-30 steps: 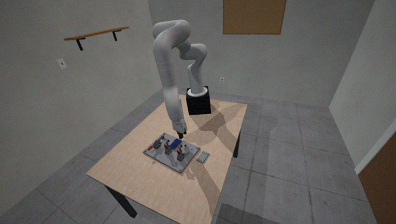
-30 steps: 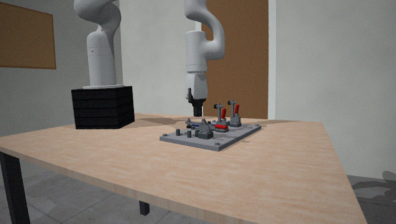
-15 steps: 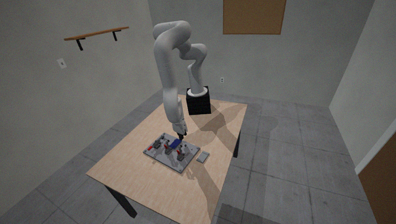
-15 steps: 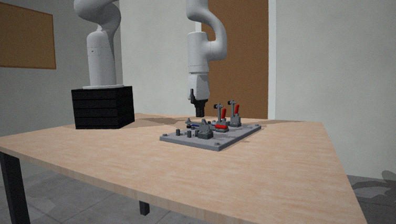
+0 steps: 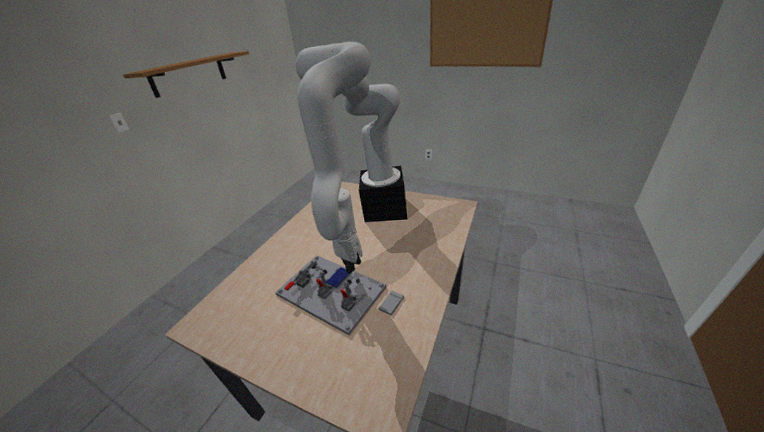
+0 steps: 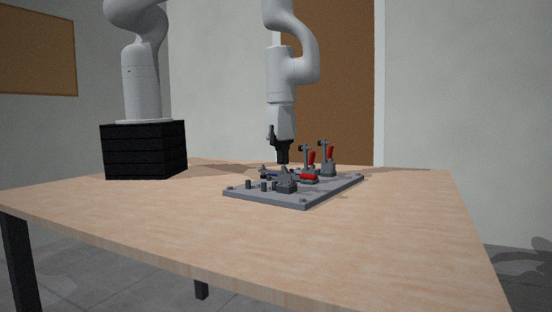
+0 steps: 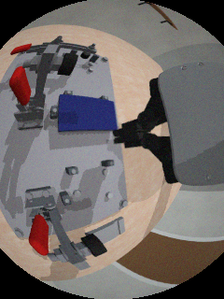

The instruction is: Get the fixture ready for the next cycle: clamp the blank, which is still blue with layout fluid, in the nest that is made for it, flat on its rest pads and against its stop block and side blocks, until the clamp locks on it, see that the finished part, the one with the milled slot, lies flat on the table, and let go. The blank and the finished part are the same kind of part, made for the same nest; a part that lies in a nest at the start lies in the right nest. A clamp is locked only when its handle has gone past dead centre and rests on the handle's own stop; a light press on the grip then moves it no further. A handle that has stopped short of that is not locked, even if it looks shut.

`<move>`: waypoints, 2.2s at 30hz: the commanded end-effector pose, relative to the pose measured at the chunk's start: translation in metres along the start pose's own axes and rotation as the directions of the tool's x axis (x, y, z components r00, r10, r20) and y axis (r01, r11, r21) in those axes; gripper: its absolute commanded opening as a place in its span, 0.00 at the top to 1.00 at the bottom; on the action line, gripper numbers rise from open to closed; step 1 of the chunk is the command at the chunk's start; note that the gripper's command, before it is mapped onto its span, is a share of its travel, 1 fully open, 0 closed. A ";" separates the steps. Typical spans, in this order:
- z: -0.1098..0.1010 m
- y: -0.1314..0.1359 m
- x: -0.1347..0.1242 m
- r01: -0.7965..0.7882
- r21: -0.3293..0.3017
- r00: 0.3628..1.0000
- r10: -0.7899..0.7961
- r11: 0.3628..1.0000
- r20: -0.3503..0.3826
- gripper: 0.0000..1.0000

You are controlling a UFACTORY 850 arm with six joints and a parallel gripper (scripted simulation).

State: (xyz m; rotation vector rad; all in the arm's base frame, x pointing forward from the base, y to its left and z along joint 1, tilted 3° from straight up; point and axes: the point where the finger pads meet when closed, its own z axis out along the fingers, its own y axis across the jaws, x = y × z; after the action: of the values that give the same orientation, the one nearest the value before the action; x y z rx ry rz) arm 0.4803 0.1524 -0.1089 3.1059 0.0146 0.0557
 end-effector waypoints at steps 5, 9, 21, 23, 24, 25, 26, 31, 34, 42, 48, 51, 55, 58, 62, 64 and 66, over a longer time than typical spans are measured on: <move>-0.010 -0.012 0.026 0.000 -0.004 1.000 0.000 1.000 0.010 1.00; -0.010 -0.013 0.028 0.000 -0.004 1.000 0.000 1.000 0.010 1.00; -0.010 -0.015 0.031 0.000 -0.004 1.000 0.000 1.000 0.010 1.00; -0.009 -0.015 0.031 0.000 -0.004 1.000 0.000 1.000 0.010 1.00; -0.009 -0.015 0.031 0.000 -0.004 1.000 0.000 1.000 0.010 1.00; -0.009 -0.015 0.031 0.000 -0.004 1.000 0.000 1.000 0.010 1.00; -0.008 -0.015 0.031 0.000 -0.004 1.000 0.000 1.000 0.010 1.00; 0.006 -0.015 0.031 0.000 -0.004 1.000 0.000 1.000 0.010 1.00; 0.017 -0.015 0.031 0.000 -0.004 1.000 0.000 1.000 0.010 1.00; 0.025 -0.015 0.031 0.000 -0.004 1.000 0.000 1.000 0.010 1.00; 0.025 -0.015 0.031 0.000 -0.004 1.000 0.000 1.000 0.010 1.00; 0.025 -0.015 0.031 0.000 -0.004 1.000 0.000 1.000 0.010 1.00; 0.026 -0.015 0.031 0.000 -0.004 1.000 0.000 1.000 0.010 1.00; 0.027 -0.015 0.031 0.000 -0.004 1.000 0.000 1.000 0.010 1.00; 0.028 -0.015 0.032 0.000 -0.004 1.000 0.000 1.000 0.010 1.00; 0.029 -0.015 0.032 0.000 -0.004 1.000 0.000 1.000 0.010 1.00; 0.030 -0.016 0.032 0.000 -0.004 1.000 0.000 1.000 0.010 1.00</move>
State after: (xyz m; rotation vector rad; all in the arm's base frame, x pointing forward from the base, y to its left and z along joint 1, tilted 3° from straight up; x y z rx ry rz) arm 0.5118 0.1668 -0.1375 3.1015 0.0142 0.0369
